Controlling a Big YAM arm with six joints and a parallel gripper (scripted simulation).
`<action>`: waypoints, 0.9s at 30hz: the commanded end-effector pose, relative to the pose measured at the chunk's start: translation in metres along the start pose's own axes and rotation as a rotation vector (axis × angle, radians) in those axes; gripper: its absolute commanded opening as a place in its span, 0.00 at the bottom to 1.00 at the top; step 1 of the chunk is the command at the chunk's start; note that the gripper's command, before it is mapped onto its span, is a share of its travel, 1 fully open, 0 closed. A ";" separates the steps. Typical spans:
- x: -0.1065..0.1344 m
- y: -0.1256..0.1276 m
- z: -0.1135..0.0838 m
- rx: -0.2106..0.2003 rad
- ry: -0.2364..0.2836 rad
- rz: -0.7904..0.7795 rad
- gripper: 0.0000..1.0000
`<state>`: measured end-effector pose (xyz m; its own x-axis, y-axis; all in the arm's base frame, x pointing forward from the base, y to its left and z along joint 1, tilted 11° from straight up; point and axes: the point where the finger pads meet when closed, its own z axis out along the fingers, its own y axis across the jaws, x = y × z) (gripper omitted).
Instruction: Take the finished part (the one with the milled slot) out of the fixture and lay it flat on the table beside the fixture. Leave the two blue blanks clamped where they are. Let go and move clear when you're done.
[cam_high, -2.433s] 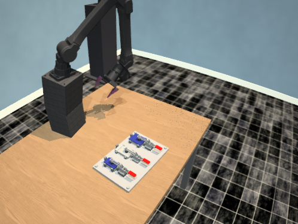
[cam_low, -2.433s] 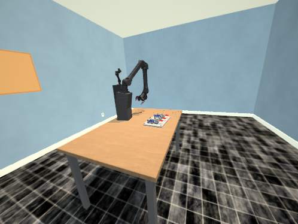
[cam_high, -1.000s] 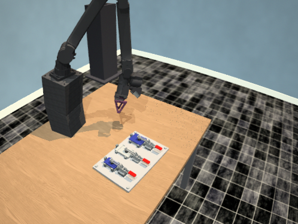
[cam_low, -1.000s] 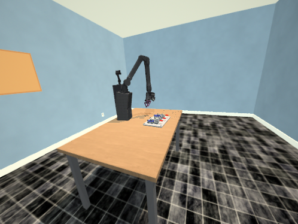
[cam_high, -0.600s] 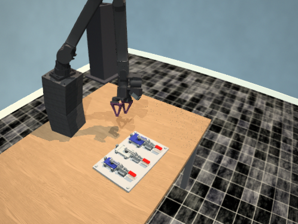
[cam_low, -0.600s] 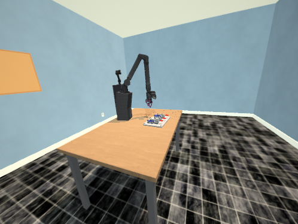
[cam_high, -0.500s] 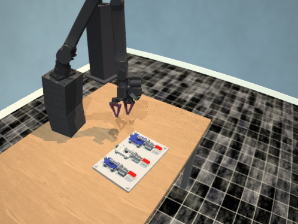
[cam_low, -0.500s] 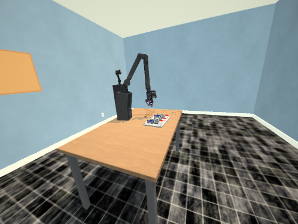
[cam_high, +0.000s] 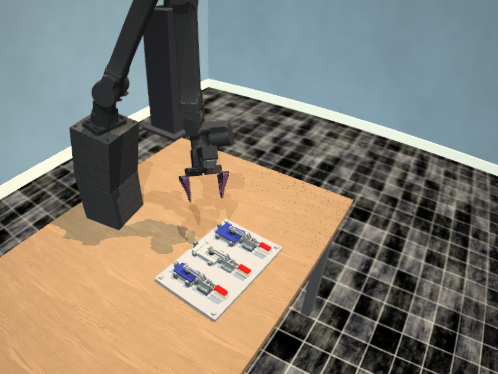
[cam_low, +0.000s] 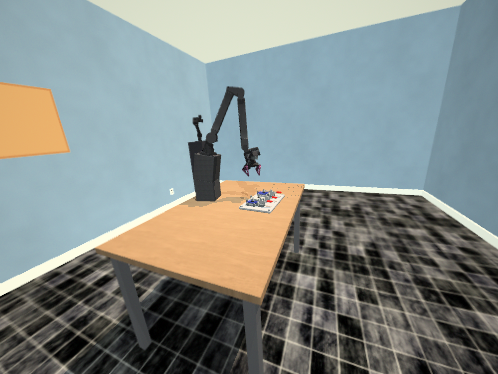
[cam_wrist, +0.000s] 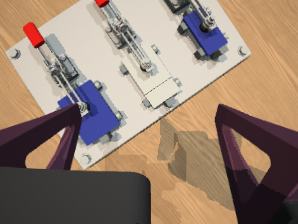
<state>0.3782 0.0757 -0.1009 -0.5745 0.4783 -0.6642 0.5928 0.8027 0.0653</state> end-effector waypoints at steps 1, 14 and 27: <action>-0.010 -0.008 0.002 0.001 -0.025 0.155 1.00; 0.000 -0.009 0.002 0.007 -0.011 0.135 1.00; 0.003 -0.011 0.002 0.010 -0.007 0.124 1.00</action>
<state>0.3813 0.0673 -0.0975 -0.4752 0.5789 -0.6626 0.6664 0.7285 0.1587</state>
